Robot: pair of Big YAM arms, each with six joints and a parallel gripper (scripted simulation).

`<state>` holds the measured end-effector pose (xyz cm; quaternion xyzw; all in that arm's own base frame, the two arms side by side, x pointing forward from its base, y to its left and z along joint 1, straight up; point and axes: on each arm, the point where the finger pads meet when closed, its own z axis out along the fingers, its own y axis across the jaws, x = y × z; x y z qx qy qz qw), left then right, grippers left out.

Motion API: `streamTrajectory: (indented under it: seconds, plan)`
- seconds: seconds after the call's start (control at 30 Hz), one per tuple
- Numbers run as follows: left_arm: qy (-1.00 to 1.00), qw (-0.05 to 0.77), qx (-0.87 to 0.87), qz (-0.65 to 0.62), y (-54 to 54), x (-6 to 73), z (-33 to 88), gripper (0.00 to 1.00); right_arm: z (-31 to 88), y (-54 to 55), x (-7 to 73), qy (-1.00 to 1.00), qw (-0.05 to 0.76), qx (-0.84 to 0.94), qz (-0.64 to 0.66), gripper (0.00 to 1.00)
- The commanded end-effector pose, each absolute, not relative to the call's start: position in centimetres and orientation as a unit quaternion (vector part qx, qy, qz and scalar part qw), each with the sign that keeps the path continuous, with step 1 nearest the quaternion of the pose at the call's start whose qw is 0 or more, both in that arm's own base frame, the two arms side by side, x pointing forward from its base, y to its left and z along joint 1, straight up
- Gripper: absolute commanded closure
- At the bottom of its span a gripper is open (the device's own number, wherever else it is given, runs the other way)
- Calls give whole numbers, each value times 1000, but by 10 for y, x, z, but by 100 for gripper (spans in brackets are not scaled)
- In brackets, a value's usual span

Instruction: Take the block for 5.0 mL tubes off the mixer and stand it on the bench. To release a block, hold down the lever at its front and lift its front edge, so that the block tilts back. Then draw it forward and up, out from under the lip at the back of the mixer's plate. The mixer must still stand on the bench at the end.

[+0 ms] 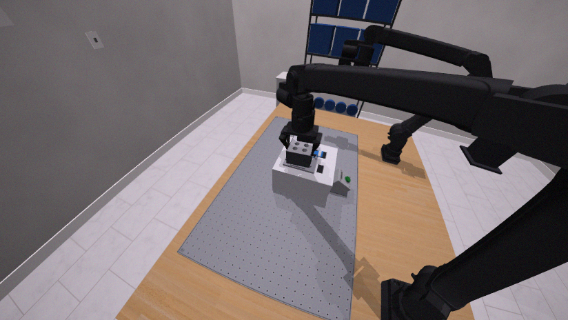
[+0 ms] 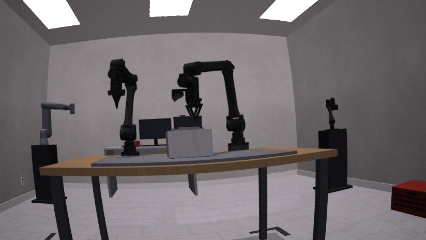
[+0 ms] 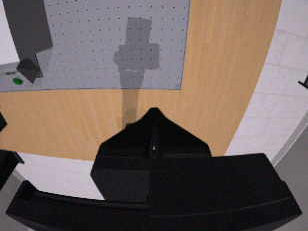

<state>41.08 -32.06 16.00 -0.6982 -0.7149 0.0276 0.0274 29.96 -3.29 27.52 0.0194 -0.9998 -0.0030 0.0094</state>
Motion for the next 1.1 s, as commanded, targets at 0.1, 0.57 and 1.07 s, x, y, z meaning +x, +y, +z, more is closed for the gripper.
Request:
streamTrajectory:
  seconds: [0.1, 0.57, 1.07]
  plan:
    - [-708, 1, -705, 32, -335, 411, 187, 100, 300, -38, 320, -1000, -28, 14, 3, 100]
    - [-702, 8, -711, 33, -335, 393, 181, 100, 305, -34, 322, -999, -33, 25, 4, 100]
    - [-693, 19, -720, 36, -334, 382, 186, 100, 282, -32, 310, -1000, -4, 26, 0, 100]
